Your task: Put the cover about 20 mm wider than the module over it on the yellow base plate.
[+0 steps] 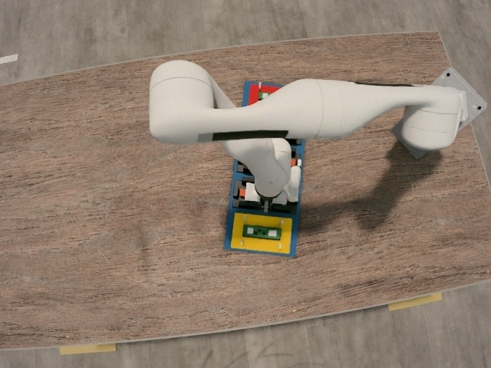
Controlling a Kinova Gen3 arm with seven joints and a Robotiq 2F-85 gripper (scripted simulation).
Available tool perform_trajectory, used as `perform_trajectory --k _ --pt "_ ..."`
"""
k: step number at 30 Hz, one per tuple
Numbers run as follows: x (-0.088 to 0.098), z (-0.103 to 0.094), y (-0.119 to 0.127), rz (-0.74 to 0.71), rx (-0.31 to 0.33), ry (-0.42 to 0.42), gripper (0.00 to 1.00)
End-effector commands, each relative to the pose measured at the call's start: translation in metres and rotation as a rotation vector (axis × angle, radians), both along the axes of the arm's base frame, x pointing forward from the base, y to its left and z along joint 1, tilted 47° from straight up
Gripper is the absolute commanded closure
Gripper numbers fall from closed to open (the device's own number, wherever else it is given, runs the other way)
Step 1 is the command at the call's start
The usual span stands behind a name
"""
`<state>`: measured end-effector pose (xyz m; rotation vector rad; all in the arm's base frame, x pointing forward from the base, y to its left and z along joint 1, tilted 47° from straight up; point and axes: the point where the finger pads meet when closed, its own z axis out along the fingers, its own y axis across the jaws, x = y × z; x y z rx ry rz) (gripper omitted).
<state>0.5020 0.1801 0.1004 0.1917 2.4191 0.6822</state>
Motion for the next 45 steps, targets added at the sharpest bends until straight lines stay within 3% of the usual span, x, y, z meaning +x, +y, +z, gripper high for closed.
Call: perform_trajectory --k 1,22,32,39,45 --pt "0.0 0.0 0.0 0.0 0.0 -0.001 1.0" --pt "0.0 0.0 0.0 0.0 0.0 -0.001 1.0" --pt "-0.018 0.021 -0.013 0.0 0.0 -0.001 1.0" --pt "-0.018 0.021 -0.013 0.0 0.0 -0.001 1.0" --pt "-0.029 0.033 -0.021 0.0 0.0 -0.001 1.0"
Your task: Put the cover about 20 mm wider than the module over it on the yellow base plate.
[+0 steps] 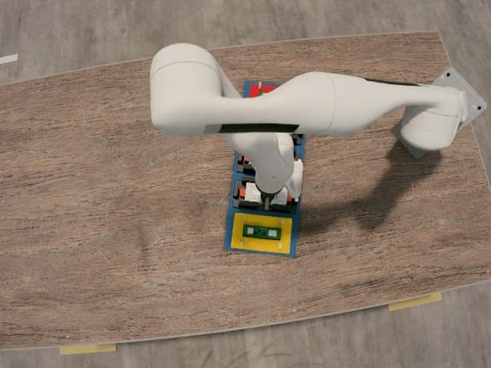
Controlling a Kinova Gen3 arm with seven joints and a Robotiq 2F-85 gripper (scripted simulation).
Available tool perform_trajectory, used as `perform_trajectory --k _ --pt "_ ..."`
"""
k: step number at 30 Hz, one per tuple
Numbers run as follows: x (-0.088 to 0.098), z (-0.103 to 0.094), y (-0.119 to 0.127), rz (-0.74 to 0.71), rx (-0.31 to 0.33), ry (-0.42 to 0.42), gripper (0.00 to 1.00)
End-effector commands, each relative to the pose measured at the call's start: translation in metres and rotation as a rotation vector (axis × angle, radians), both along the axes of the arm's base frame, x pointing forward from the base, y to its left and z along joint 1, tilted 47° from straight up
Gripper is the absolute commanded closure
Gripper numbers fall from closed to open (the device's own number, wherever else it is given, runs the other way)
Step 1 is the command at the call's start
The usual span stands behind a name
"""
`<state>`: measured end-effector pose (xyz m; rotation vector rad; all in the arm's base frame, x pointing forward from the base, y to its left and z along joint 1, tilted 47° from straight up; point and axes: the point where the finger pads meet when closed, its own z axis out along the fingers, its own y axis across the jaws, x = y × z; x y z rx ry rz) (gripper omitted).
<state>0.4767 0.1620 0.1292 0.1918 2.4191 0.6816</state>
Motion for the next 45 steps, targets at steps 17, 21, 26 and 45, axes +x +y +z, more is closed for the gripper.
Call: perform_trajectory --k 17,21,26,45 --pt "-0.0103 0.0123 -0.0077 0.0 0.0 0.0 0.99" --pt "-0.0103 0.0123 -0.0077 0.0 0.0 0.0 0.99" --pt "-0.0103 0.0123 -0.0077 0.0 0.0 0.0 0.99" --pt "-0.0103 0.0123 -0.0077 0.0 0.0 0.0 1.0"
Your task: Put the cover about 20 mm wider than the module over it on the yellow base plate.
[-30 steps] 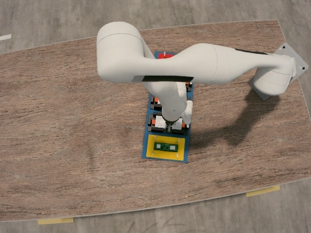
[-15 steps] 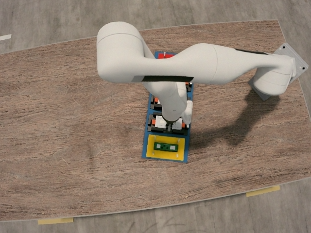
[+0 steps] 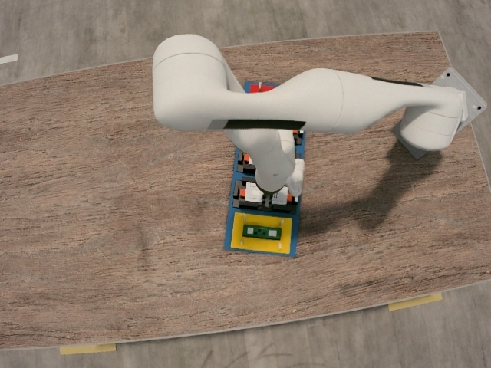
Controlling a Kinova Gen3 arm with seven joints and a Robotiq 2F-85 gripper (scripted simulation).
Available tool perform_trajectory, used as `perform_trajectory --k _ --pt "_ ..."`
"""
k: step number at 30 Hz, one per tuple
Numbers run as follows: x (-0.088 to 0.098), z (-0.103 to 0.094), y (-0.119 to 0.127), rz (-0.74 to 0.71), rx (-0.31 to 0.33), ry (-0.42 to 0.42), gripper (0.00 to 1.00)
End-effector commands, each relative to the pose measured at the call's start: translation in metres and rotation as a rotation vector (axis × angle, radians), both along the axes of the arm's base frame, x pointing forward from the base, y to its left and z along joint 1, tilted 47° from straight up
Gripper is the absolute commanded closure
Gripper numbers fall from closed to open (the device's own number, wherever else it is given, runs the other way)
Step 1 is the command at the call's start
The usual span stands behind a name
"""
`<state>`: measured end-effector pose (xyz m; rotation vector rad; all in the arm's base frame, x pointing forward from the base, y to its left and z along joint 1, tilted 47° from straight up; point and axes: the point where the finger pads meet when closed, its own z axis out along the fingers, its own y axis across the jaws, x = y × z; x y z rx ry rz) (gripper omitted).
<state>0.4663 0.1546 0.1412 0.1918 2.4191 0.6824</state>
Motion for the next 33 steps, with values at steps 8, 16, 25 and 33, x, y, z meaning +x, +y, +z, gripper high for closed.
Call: perform_trajectory --k 8,16,25,33 --pt "0.0 0.0003 -0.0003 0.0 0.0 -0.001 1.0" --pt "0.0 0.0003 -0.0003 0.0 0.0 -0.001 1.0" --pt "0.0 0.0003 -0.0003 0.0 0.0 -0.001 0.0" --pt "0.0 0.0003 -0.0003 0.0 0.0 -0.001 0.0"
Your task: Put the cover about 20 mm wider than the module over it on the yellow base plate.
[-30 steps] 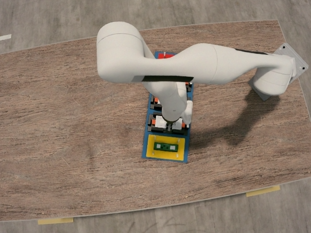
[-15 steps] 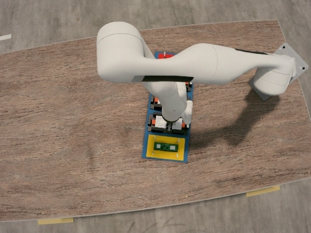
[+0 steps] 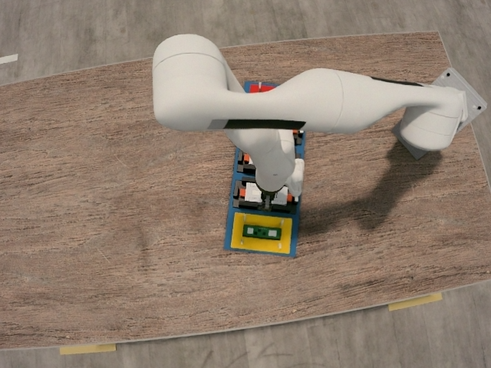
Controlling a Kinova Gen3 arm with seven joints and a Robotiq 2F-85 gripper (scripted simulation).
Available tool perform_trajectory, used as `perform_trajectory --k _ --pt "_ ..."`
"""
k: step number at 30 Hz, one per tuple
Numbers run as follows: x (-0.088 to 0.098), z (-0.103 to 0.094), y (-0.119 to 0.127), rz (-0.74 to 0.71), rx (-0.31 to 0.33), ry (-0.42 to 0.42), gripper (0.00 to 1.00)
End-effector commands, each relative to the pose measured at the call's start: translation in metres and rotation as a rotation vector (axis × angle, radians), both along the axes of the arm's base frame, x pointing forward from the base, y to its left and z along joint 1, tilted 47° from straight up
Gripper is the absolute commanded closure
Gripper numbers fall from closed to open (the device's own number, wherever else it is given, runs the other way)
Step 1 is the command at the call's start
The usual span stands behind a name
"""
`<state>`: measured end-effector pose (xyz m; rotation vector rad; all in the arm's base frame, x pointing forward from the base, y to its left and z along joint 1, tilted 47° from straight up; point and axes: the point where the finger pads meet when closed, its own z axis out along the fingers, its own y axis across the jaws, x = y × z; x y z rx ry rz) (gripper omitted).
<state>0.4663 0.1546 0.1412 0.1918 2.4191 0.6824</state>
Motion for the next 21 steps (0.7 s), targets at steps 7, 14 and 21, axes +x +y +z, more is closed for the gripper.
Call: perform_trajectory --k 7,14,21 --pt "0.0 0.0003 -0.0003 0.0 0.0 -0.001 0.0" --pt "0.0 0.0003 -0.0003 0.0 0.0 -0.001 0.0" --pt "0.0018 -0.0017 0.001 0.0 0.0 -0.001 0.0"
